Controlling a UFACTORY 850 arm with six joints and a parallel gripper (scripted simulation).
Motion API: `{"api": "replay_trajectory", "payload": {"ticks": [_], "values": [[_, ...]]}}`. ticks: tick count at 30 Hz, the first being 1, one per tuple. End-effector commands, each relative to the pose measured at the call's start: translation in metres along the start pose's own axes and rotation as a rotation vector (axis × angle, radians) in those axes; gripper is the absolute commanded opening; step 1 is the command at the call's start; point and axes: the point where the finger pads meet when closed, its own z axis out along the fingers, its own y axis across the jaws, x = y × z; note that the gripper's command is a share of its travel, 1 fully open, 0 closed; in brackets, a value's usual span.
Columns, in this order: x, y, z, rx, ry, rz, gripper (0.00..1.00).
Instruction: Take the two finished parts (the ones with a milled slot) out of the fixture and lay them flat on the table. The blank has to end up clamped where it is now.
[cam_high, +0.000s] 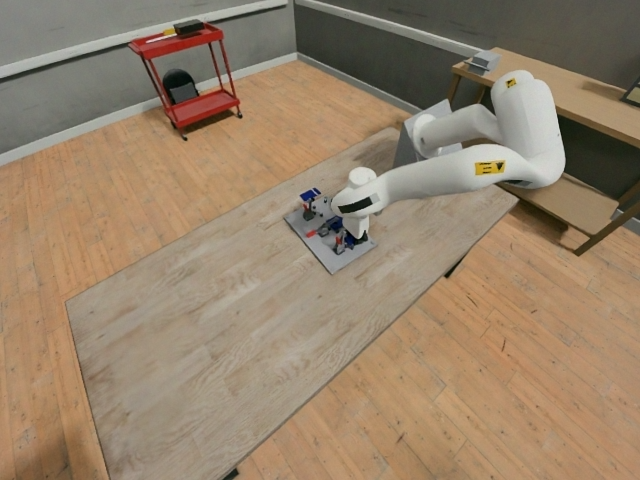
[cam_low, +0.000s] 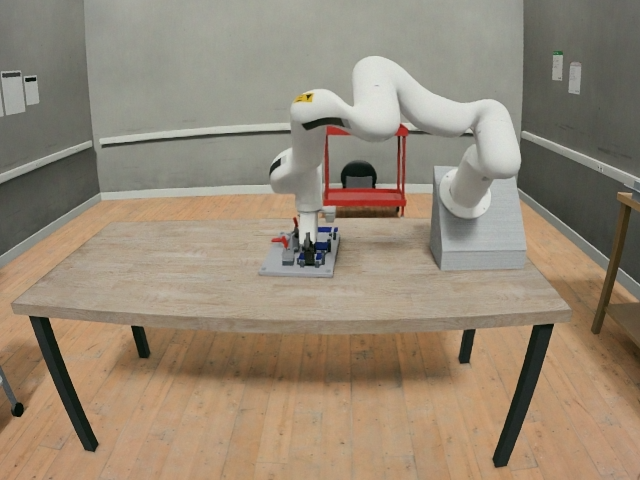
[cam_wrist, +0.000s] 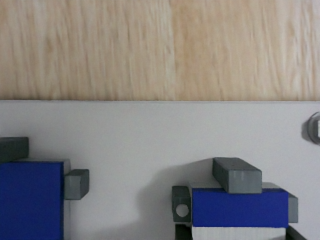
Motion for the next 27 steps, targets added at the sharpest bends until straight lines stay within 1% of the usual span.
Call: {"api": "replay_trajectory", "payload": {"ticks": [1,27], "values": [[-0.001,0.0,-0.005,0.0,-0.001,0.0,0.0],[-0.001,0.0,-0.027,0.0,-0.001,0.0,0.0]]}}
